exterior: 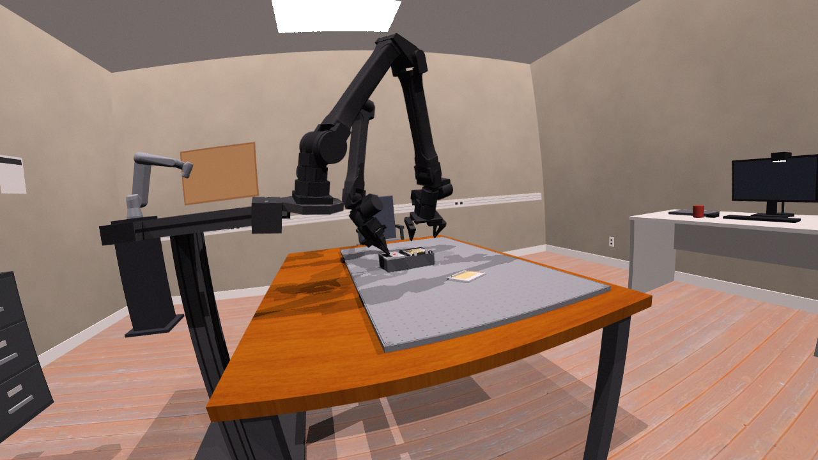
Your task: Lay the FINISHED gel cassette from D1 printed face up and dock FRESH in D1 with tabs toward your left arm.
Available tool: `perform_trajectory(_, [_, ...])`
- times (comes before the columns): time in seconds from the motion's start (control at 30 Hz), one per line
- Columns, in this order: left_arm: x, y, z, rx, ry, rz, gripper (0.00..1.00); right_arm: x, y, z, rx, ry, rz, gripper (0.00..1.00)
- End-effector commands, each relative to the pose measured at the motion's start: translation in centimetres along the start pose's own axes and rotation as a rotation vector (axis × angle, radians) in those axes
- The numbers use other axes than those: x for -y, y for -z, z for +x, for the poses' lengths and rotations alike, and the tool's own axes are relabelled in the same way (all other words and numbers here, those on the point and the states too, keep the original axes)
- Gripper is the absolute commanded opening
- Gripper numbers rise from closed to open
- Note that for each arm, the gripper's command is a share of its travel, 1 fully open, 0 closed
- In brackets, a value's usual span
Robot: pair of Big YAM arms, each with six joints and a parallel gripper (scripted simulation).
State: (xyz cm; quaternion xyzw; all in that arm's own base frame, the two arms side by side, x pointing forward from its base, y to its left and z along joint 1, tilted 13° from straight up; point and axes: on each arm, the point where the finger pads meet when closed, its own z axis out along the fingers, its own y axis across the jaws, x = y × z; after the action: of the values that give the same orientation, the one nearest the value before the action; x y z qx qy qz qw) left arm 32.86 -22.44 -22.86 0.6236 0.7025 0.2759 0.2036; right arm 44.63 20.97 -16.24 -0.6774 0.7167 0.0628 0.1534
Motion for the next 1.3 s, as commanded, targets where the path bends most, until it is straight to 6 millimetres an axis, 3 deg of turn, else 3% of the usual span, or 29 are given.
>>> perform_trajectory(0.0, [4.8, -2.6, 3.9, -0.076, -0.061, 0.11, 0.0, 0.8, 1.6, -0.3, 0.01, 0.009, 0.017, 0.98])
perform_trajectory(0.73, [4.8, -2.6, 3.9, -0.076, -0.061, 0.11, 0.0, 0.8, 3.2, -0.3, 0.01, 0.01, 0.017, 0.98])
perform_trajectory(1.27, [4.8, -2.6, 3.9, -0.076, -0.061, 0.11, 0.0, -0.3, 8.5, 4.1, -0.085, -0.433, 0.128, 0.98])
